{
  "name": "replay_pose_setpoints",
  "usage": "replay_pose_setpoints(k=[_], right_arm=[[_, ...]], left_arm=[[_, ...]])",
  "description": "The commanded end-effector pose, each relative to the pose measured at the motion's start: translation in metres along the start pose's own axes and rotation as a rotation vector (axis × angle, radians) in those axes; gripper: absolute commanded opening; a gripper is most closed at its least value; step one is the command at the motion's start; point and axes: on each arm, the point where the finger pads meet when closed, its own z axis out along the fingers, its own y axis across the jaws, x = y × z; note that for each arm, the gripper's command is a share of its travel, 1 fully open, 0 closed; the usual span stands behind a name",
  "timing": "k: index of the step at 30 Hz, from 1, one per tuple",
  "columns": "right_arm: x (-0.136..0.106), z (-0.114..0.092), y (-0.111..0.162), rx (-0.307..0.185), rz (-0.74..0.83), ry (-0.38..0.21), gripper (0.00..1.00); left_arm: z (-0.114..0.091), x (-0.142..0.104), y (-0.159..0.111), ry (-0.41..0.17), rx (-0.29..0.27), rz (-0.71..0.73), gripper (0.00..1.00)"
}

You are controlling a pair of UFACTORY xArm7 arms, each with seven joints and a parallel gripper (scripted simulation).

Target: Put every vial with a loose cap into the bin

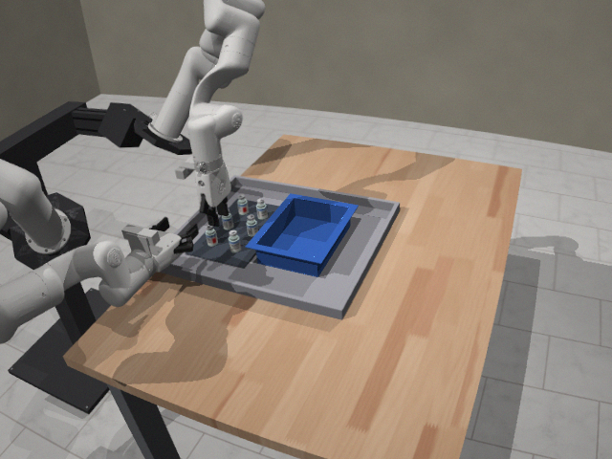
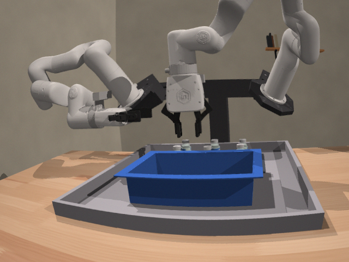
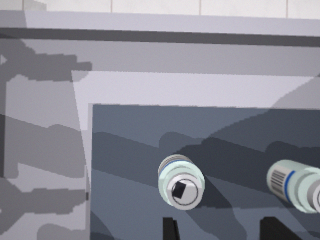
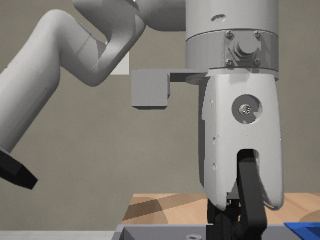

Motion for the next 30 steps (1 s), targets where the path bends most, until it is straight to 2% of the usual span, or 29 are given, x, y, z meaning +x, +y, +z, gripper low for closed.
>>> replay_pose_setpoints(k=[1,6,8,9,23,30], right_arm=[[0.002,0.001,0.0,0.002,-0.002,0.002,1.0],[0.002,0.001,0.0,0.002,-0.002,0.002,1.0],[0.002,0.001,0.0,0.002,-0.002,0.002,1.0],[0.002,0.001,0.0,0.002,-0.002,0.002,1.0],[0.001,0.001,-0.001,0.002,-0.002,0.002,1.0],[0.001,0.001,-0.001,0.002,-0.002,0.002,1.0]], left_arm=[[-0.001,0.01,-0.007,-0.002,0.005,0.001,0.5],[0.001,0.022,-0.012,-0.002,0.005,0.001,0.5],[0.001,0.022,-0.012,-0.002,0.005,0.001,0.5],[0.0,0.014,-0.009,-0.002,0.005,0.001,0.5],[0.003,0.026,-0.014,-0.002,0.005,0.001,0.5],[0.002,0.024,-0.013,-0.002,0.005,0.001,0.5]])
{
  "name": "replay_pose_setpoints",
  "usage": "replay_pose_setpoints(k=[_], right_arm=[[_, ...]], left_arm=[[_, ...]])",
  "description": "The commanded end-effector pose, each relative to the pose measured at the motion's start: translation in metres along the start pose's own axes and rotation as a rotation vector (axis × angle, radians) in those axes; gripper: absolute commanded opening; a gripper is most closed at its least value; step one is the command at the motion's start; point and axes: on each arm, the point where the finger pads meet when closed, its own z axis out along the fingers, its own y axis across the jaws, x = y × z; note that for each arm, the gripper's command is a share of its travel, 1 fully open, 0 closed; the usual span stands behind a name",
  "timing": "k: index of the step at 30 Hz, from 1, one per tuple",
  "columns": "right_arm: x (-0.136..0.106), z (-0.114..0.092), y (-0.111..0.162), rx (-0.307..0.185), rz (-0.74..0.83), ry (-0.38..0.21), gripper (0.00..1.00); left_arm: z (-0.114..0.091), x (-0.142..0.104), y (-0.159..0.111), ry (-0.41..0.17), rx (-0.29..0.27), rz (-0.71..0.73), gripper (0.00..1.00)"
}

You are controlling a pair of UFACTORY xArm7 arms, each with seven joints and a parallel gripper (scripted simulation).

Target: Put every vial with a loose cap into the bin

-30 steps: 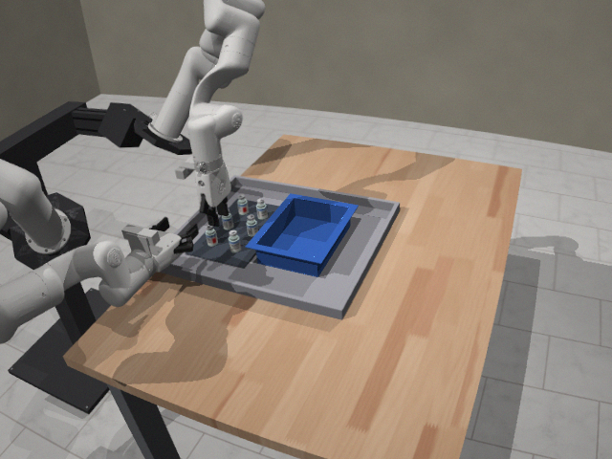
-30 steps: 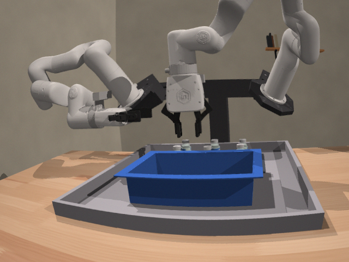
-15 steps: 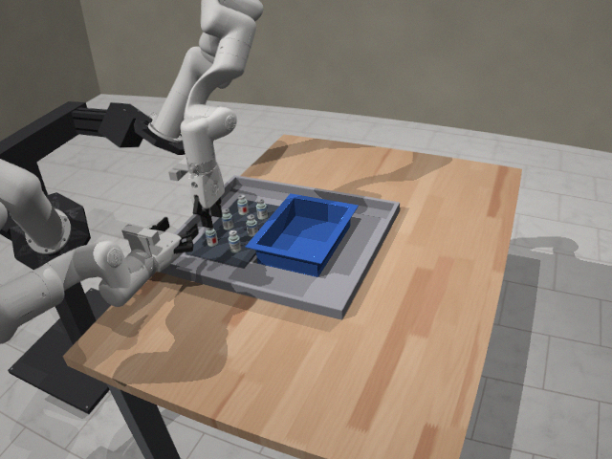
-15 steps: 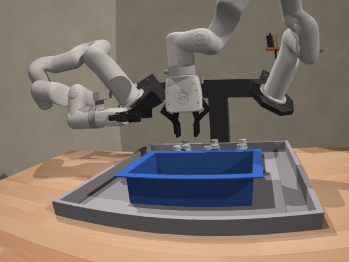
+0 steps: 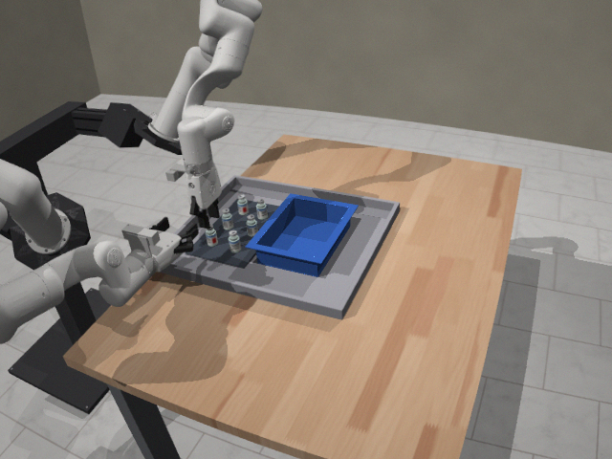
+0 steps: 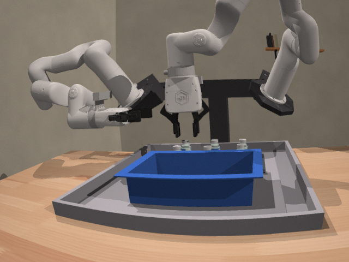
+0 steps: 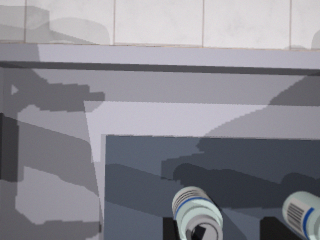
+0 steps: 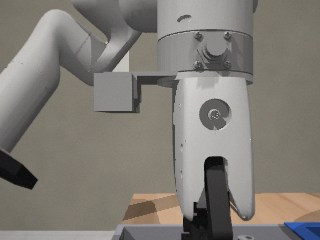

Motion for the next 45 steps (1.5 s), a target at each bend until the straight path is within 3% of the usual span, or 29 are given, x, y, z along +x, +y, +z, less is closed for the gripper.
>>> replay_pose_setpoints(k=[1,12,27,45], right_arm=[[0.002,0.001,0.0,0.002,-0.002,0.002,1.0],[0.002,0.001,-0.001,0.002,-0.002,0.002,1.0],[0.001,0.0,0.0,0.002,-0.002,0.002,1.0],[0.002,0.0,0.0,0.002,-0.002,0.002,1.0]], left_arm=[[-0.002,0.0,-0.002,-0.002,0.005,0.001,0.5],[-0.002,0.002,-0.003,-0.002,0.005,0.001,0.5],[0.018,0.002,-0.004,-0.002,0.005,0.001,0.5],[0.021,0.002,-0.003,-0.001,0.005,0.001,0.5]])
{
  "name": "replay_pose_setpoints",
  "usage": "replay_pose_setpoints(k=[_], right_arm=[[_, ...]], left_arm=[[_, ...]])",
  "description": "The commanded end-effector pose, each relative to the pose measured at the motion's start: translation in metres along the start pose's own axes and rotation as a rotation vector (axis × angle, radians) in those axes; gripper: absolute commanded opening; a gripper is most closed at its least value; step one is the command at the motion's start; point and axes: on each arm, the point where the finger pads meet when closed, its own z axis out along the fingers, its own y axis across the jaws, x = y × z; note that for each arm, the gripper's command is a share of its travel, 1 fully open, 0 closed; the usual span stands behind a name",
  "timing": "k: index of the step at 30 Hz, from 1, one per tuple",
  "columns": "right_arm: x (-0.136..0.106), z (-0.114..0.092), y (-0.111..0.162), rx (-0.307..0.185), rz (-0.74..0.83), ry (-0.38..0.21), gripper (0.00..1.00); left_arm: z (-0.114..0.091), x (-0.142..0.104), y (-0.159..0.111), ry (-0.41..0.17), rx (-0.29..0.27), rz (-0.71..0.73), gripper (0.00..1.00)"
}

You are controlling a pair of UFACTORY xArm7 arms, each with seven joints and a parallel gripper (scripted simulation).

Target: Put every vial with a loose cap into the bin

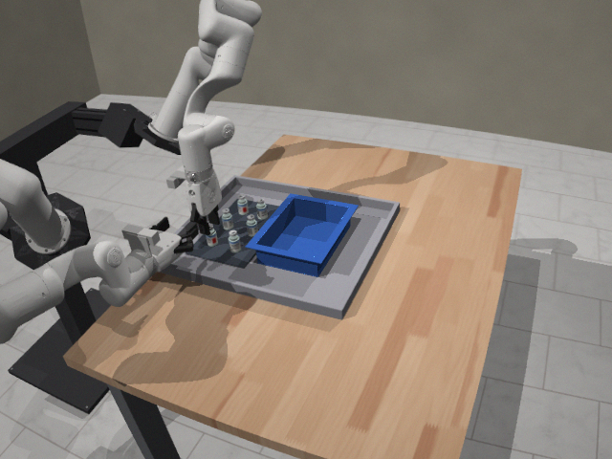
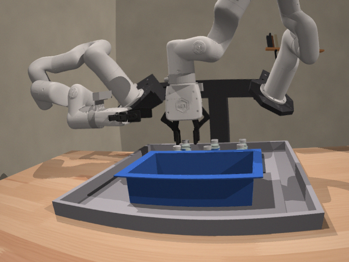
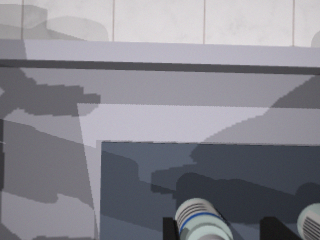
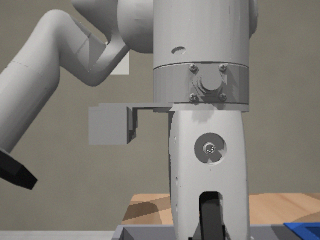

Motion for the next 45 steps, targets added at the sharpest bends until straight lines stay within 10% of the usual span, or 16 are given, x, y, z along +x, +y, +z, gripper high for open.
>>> replay_pose_setpoints(k=[1,45], right_arm=[[0.0015,0.0005,-0.0004,0.002,-0.002,0.002,1.0],[0.0011,0.0004,-0.0007,0.002,-0.002,0.002,1.0]], left_arm=[[-0.0007,-0.0004,-0.002,-0.002,0.005,0.001,0.5],[-0.0032,-0.0013,-0.0025,-0.002,0.005,0.001,0.46]])
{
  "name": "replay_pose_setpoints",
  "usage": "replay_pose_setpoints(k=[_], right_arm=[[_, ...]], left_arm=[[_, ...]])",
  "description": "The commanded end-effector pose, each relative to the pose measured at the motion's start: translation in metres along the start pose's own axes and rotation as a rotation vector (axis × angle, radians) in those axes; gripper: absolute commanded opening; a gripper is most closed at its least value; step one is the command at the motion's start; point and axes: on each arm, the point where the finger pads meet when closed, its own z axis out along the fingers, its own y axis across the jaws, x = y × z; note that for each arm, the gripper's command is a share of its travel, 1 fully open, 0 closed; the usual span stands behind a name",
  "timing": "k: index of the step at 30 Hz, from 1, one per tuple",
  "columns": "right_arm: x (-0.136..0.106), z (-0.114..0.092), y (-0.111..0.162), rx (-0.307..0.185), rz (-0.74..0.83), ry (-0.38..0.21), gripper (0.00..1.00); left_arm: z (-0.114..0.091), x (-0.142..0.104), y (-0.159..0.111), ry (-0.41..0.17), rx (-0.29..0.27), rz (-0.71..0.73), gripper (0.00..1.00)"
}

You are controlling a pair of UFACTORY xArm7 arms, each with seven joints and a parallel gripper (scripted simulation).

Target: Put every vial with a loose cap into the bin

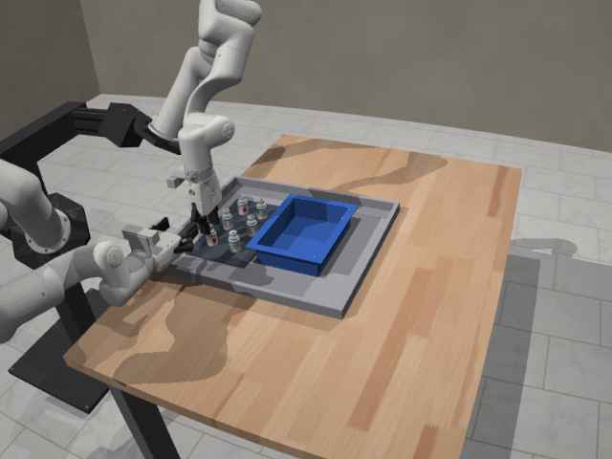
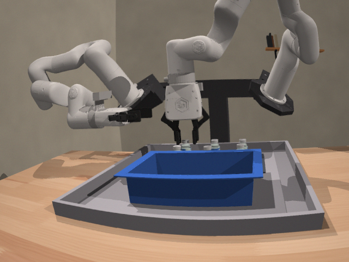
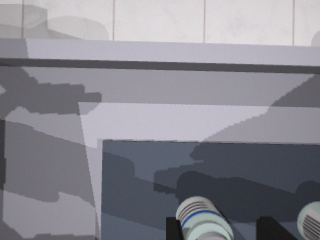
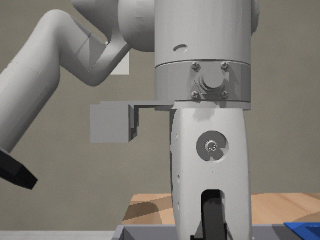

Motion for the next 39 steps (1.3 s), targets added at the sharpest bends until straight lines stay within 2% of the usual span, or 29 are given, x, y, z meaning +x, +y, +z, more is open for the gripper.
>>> replay_pose_setpoints(k=[1,39], right_arm=[[0.0013,0.0003,-0.0004,0.002,-0.002,0.002,1.0],[0.0012,0.0007,-0.0007,0.002,-0.002,0.002,1.0]], left_arm=[[-0.002,-0.0004,-0.0019,-0.002,0.005,0.001,0.46],[-0.0027,-0.0001,-0.0014,-0.002,0.005,0.001,0.42]])
